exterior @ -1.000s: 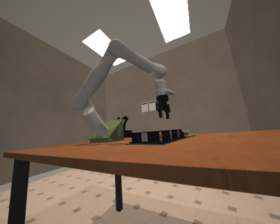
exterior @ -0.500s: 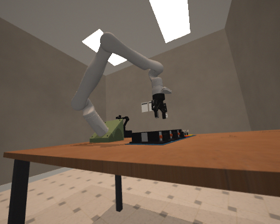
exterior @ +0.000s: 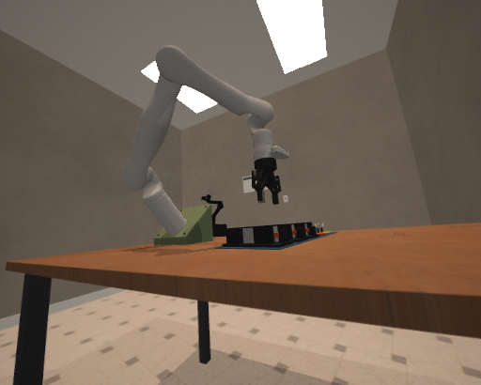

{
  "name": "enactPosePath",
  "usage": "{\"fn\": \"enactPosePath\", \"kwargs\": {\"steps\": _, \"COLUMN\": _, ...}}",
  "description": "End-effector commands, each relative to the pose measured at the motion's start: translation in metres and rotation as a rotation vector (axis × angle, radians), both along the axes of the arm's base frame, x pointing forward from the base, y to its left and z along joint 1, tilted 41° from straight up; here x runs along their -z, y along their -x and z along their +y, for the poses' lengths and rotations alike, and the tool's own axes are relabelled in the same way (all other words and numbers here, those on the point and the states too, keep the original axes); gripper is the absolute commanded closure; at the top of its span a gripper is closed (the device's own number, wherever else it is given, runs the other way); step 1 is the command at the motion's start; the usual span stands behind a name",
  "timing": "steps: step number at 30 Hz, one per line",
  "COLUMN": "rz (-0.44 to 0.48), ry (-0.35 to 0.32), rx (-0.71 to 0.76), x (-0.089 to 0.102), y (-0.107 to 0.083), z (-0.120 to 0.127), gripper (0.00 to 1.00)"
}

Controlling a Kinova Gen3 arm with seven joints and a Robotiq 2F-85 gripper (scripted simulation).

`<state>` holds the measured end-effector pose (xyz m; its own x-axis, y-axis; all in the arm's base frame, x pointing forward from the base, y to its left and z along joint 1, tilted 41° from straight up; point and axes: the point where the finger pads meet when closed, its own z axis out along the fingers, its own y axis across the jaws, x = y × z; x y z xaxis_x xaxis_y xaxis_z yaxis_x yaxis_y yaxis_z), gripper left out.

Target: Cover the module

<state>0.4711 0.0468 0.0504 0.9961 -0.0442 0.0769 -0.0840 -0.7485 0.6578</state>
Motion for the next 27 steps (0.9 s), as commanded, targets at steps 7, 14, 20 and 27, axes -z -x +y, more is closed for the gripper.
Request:
{"fn": "enactPosePath", "kwargs": {"steps": 7, "rz": -0.002, "ry": -0.001, "rx": -0.001, "x": -0.0036, "y": -0.0003, "z": -0.0027, "gripper": 0.00}}
{"fn": "enactPosePath", "kwargs": {"steps": 14, "rz": -0.002, "ry": -0.001, "rx": -0.001, "x": -0.0036, "y": -0.0003, "z": -0.0027, "gripper": 0.00}}
{"fn": "enactPosePath", "kwargs": {"steps": 20, "rz": -0.002, "ry": -0.001, "rx": -0.001, "x": -0.0008, "y": -0.0008, "z": 0.0009, "gripper": 0.00}}
{"fn": "enactPosePath", "kwargs": {"steps": 27, "rz": -0.002, "ry": -0.001, "rx": -0.001, "x": 0.0011, "y": -0.0011, "z": 0.0033, "gripper": 0.00}}
